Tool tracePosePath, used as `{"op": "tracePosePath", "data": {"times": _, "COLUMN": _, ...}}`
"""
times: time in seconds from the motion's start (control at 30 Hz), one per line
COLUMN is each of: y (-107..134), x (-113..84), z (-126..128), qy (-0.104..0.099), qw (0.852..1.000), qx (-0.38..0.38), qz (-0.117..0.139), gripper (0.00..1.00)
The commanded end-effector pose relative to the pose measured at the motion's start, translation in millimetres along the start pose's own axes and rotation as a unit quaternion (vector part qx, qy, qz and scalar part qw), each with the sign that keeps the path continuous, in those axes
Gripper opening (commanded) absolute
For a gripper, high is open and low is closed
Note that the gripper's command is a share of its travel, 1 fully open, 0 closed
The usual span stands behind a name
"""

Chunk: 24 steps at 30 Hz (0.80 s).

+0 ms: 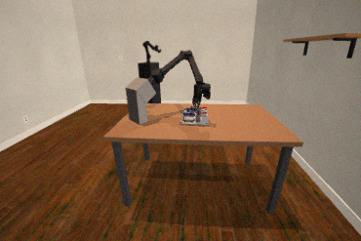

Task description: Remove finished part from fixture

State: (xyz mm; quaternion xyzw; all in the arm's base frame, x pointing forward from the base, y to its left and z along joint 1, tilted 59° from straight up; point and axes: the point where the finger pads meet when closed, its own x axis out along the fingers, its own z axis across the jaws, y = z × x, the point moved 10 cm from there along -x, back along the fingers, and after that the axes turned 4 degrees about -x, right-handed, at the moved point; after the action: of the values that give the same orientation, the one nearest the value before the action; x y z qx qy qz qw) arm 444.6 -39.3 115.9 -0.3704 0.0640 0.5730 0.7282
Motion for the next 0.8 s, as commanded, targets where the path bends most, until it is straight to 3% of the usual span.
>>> {"op": "tracePosePath", "data": {"times": 0.0, "y": -10.2, "x": -11.5, "z": -7.1, "qy": 0.009, "qw": 1.000, "qx": -0.009, "qz": -0.016, "gripper": 0.45}}
{"op": "tracePosePath", "data": {"times": 0.77, "y": -20.3, "x": 3.7, "z": 2.5, "qy": 0.005, "qw": 0.999, "qx": -0.034, "qz": -0.009, "gripper": 0.45}}
